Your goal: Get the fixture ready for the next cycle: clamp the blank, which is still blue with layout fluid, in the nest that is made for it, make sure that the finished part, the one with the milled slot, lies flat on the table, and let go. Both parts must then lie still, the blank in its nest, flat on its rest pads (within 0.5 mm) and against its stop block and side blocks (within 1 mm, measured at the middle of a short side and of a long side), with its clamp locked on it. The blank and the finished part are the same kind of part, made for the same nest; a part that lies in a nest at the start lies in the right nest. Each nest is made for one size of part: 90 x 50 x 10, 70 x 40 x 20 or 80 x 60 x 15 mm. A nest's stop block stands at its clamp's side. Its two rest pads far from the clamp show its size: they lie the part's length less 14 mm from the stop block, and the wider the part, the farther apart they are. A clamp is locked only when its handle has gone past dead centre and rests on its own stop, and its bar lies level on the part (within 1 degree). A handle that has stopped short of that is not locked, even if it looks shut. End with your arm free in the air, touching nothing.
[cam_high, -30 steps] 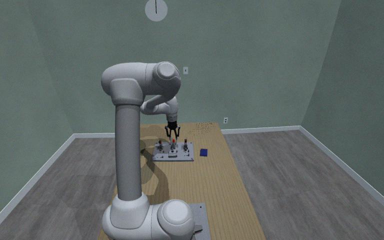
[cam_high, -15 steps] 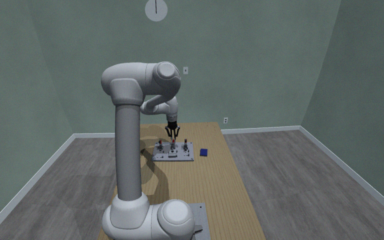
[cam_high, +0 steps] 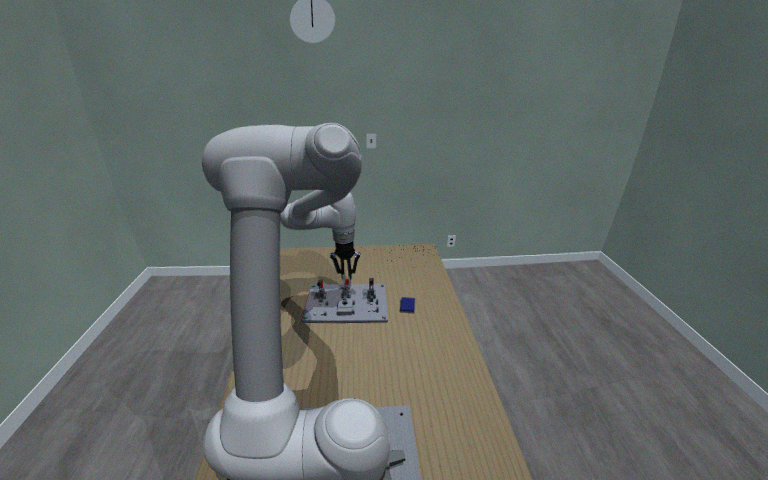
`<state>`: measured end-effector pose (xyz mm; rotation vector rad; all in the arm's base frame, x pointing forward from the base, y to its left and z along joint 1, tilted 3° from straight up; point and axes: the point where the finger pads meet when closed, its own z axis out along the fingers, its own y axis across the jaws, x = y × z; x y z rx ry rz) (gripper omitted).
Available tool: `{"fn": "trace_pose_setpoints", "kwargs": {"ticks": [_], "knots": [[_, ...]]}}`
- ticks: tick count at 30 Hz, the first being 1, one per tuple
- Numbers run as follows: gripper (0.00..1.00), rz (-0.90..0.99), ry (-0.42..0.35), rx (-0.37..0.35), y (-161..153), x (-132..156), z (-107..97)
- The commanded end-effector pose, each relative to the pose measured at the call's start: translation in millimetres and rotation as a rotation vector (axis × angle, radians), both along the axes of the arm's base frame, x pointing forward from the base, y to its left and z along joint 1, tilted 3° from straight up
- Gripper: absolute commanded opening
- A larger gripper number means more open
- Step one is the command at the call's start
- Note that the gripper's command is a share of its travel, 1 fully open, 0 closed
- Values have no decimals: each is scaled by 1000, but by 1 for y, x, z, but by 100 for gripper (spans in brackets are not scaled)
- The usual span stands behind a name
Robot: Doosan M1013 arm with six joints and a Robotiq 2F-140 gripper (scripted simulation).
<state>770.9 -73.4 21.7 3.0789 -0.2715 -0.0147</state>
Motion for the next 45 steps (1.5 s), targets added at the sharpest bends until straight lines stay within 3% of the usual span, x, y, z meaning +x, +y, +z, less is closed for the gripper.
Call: {"fn": "trace_pose_setpoints", "kwargs": {"ticks": [1, 45], "knots": [[0, 0, 0, 0, 0, 0, 0], [0, 0, 0, 0, 1, -4, 9]]}}
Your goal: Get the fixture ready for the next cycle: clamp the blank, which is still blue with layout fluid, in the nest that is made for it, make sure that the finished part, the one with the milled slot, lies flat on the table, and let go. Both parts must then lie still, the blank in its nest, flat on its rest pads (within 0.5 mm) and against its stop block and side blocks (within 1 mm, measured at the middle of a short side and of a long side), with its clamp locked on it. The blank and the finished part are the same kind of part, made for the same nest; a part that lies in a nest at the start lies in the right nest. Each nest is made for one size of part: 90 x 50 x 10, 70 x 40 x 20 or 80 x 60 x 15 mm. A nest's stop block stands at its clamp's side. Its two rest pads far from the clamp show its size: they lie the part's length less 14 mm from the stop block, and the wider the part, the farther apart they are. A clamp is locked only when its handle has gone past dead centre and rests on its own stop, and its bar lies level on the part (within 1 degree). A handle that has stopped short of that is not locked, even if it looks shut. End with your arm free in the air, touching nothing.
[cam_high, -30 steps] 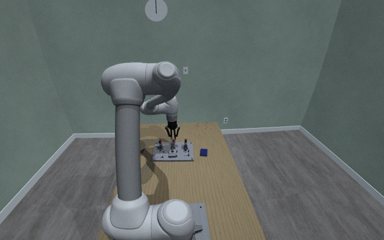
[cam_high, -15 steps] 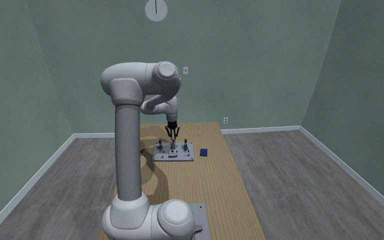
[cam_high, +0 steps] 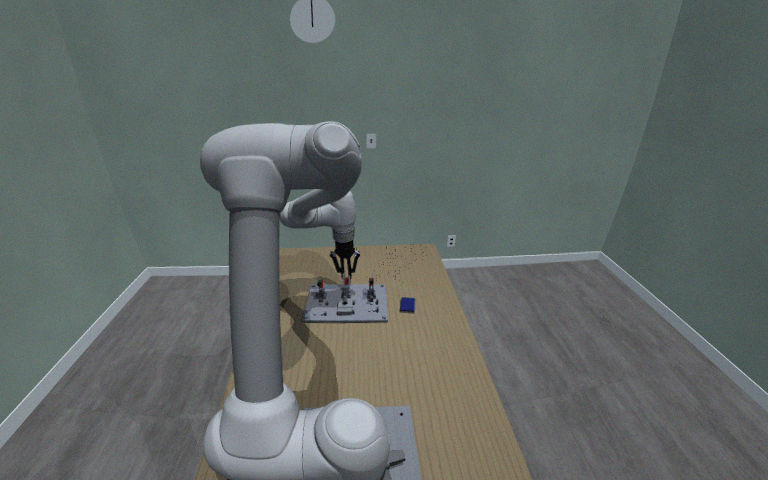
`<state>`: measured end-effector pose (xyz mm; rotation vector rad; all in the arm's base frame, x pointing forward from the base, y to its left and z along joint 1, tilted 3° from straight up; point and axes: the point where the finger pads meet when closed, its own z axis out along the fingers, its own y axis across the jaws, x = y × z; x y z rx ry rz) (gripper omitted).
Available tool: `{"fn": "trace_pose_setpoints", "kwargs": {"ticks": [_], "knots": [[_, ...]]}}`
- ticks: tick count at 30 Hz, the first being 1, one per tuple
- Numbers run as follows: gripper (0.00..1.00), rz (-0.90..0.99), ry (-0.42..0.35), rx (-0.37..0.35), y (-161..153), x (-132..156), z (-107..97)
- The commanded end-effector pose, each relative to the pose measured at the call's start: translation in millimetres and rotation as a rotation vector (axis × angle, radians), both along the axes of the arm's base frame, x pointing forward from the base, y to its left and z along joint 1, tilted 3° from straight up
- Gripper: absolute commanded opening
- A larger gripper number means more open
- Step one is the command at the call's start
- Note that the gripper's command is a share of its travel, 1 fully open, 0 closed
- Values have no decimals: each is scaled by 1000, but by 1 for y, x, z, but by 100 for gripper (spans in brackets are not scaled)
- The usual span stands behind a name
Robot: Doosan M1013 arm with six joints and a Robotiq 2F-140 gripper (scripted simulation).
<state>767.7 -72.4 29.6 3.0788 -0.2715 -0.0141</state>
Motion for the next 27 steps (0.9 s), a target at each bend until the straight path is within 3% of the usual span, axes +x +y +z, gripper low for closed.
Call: {"fn": "trace_pose_setpoints", "kwargs": {"ticks": [1, 27], "knots": [[0, 0, 0, 0, 0, -1, 2], [0, 0, 0, 0, 3, -12, 15]]}}
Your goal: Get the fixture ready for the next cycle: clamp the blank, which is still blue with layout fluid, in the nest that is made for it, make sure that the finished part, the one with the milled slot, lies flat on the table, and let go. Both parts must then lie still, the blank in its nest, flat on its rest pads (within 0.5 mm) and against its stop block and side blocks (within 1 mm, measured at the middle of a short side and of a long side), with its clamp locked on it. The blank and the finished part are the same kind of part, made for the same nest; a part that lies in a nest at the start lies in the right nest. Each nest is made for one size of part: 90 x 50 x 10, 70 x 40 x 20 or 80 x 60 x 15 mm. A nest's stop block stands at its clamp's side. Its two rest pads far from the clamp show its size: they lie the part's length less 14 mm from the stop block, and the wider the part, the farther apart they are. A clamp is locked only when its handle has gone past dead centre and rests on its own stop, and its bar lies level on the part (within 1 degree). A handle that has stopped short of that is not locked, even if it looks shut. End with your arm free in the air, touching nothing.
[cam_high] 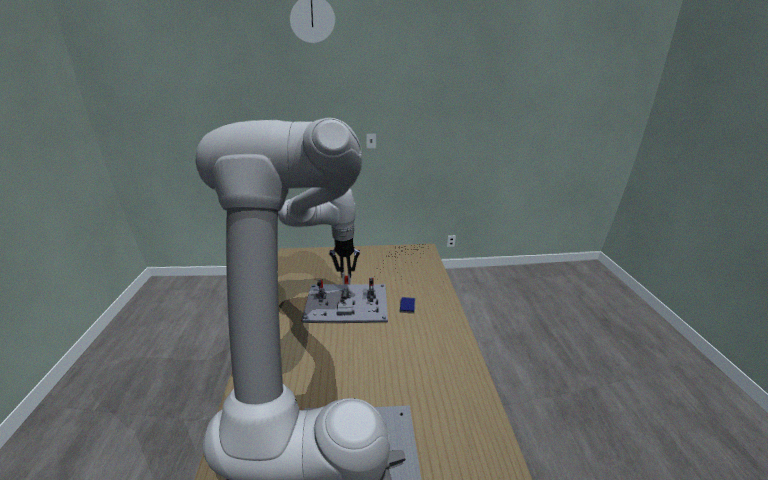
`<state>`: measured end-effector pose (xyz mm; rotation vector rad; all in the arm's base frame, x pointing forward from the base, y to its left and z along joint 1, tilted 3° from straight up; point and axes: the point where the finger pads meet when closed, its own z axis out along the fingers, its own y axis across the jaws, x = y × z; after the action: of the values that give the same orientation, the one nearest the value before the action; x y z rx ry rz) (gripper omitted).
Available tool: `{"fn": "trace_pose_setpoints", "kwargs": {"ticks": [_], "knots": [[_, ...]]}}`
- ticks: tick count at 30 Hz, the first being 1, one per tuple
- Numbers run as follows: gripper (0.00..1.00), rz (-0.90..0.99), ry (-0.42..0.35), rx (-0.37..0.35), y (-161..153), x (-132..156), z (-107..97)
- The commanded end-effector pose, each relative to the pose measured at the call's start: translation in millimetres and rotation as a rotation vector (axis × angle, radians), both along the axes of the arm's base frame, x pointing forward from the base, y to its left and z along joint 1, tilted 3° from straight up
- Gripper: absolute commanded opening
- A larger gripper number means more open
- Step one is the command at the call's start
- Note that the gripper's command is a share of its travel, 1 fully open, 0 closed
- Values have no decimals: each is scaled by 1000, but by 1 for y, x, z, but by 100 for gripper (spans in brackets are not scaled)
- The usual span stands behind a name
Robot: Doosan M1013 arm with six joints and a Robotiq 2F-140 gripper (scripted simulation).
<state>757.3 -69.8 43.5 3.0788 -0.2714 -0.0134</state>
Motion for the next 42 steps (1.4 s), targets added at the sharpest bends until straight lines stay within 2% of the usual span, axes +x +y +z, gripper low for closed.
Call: {"fn": "trace_pose_setpoints", "kwargs": {"ticks": [1, 42], "knots": [[0, 0, 1, 0, 1, -2, 2], [0, 0, 1, 0, 6, -28, 11]]}}
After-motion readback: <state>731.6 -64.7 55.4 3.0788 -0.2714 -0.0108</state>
